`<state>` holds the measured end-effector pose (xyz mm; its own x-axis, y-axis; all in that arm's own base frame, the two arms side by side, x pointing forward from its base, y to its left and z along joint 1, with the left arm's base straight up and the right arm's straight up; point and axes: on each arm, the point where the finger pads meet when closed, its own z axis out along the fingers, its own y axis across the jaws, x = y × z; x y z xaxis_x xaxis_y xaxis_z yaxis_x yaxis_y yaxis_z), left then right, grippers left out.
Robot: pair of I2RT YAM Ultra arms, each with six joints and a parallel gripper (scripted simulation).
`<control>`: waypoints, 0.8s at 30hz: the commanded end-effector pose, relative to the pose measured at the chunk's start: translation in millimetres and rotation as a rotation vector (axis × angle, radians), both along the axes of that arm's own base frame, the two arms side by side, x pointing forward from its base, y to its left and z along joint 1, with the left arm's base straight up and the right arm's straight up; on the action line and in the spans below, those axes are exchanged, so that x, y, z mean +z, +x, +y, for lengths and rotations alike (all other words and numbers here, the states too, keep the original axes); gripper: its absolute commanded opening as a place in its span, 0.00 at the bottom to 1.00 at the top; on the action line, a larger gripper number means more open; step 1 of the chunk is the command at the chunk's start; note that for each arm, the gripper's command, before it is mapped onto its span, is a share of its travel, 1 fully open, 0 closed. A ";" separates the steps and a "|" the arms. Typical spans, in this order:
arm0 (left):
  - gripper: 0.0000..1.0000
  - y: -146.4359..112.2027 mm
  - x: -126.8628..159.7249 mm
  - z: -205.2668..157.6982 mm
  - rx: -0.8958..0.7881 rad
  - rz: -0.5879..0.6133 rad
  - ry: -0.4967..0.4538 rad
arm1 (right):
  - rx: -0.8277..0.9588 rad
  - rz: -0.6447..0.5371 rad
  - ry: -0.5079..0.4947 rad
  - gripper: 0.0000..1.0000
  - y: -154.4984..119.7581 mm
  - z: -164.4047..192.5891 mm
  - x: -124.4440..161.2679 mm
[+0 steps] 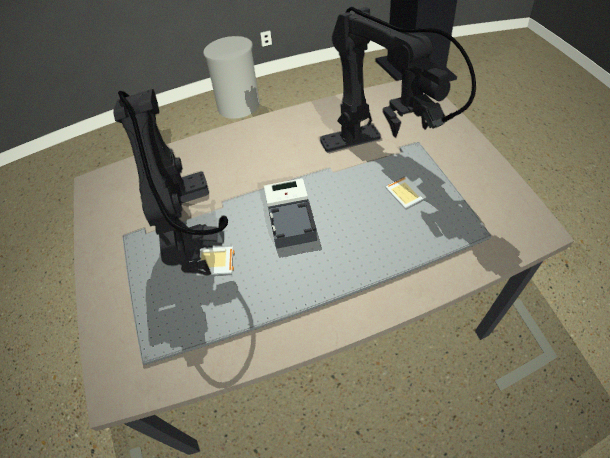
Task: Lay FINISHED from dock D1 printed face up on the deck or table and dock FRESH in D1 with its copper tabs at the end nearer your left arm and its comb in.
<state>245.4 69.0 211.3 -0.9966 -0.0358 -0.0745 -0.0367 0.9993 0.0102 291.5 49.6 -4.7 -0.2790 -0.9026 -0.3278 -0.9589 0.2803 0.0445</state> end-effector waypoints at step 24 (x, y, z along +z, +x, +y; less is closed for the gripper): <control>1.00 1.1 15.3 3.6 0.005 0.017 -0.002 | 0.004 -0.047 0.002 0.00 9.8 0.8 52.5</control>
<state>245.4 69.0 211.3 -0.9966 -0.0358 -0.0745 -0.0367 0.9993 0.0102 293.5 49.4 26.2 -0.2772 -0.9030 -0.3283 -0.9591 0.2804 0.0386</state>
